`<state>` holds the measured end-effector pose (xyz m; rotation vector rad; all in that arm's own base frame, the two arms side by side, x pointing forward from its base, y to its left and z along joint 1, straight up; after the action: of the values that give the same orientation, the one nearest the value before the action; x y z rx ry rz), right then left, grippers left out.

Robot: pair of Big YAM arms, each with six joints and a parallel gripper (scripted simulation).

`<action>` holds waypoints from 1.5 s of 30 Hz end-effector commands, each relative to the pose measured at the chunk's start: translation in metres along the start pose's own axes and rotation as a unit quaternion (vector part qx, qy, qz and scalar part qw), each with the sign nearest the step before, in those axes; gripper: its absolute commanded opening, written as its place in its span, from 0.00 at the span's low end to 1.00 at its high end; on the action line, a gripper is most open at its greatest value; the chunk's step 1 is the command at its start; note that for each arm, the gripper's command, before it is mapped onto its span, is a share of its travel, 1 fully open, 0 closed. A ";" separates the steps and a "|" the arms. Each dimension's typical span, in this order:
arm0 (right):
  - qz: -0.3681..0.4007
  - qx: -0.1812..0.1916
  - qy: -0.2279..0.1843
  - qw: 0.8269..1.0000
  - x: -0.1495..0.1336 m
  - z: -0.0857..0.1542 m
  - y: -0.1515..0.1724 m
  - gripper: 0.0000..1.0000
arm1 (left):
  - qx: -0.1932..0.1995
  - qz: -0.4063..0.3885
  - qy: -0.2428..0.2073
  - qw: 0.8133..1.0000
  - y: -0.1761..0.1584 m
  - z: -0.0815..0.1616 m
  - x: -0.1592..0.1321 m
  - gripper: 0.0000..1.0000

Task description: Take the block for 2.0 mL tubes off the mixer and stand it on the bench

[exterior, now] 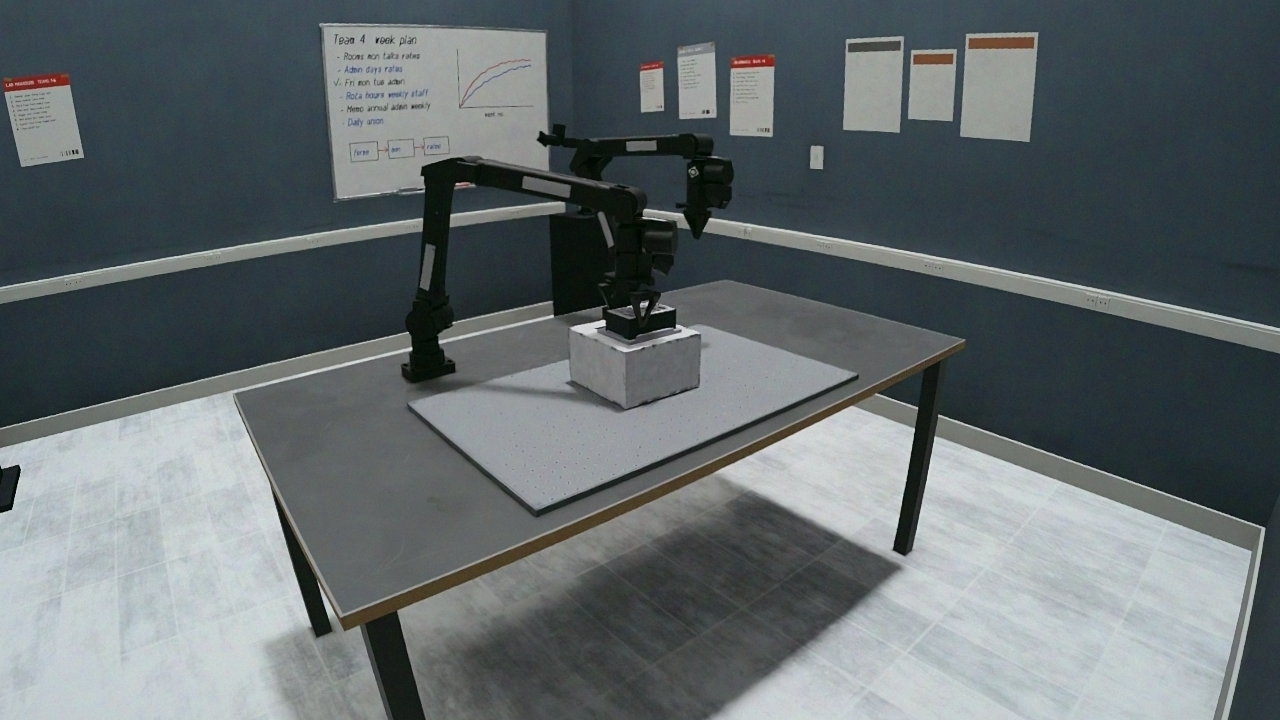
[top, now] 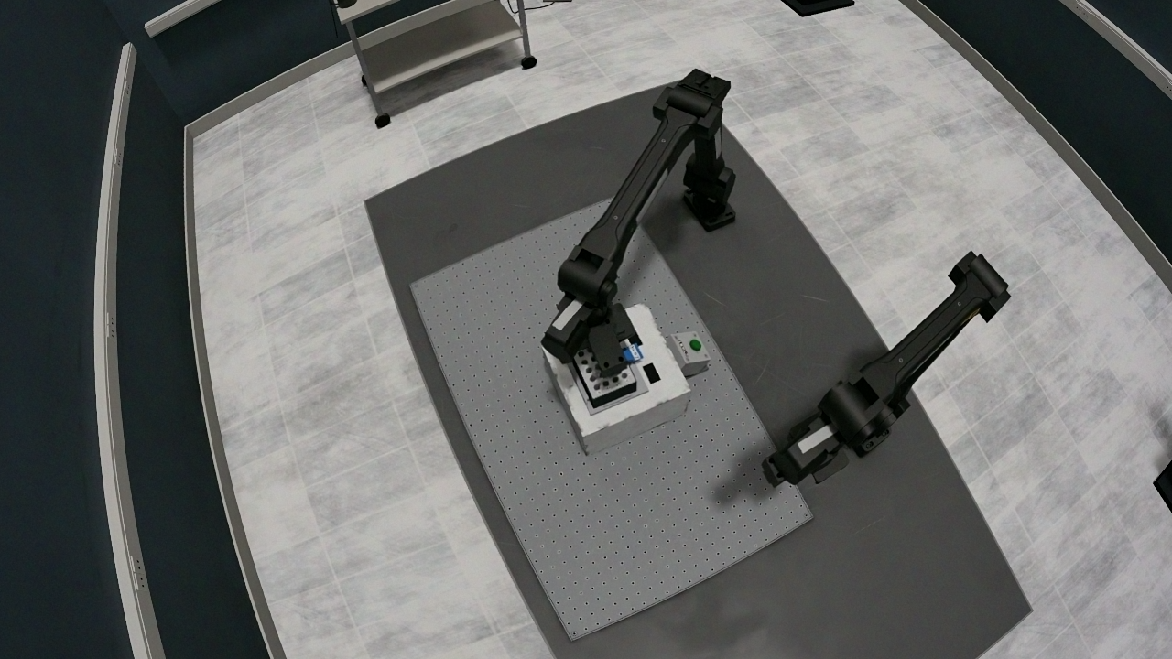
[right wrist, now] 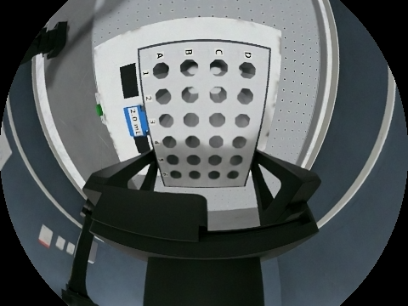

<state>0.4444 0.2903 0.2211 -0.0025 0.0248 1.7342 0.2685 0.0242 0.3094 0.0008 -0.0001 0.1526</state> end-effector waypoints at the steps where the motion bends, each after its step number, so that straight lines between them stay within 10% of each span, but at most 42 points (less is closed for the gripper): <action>1: -0.008 -0.051 -0.022 0.998 0.003 0.042 -0.016 1.00 | 0.001 0.000 -0.022 1.000 -0.003 0.013 0.007 0.00; 21: -0.007 0.000 0.001 1.000 0.000 -0.009 -0.008 1.00 | 0.001 0.002 -0.024 1.000 -0.003 0.014 0.007 0.00; 45: -0.007 -0.006 -0.002 1.000 0.001 -0.004 -0.011 1.00 | 0.000 0.002 -0.026 1.000 -0.003 0.016 0.008 0.00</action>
<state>0.4442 0.2902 0.2213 -0.0025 0.0245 1.7342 0.2685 0.0243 0.3094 0.0010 -0.0001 0.1530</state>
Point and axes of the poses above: on each arm, the point where the finger pads meet when closed, its own z axis back along the fingers, its own y axis across the jaws, x = y × z, the point moved 5 cm from there along z, back along the fingers, and after that the axes turned 12 degrees about z, right-handed, at the moved point
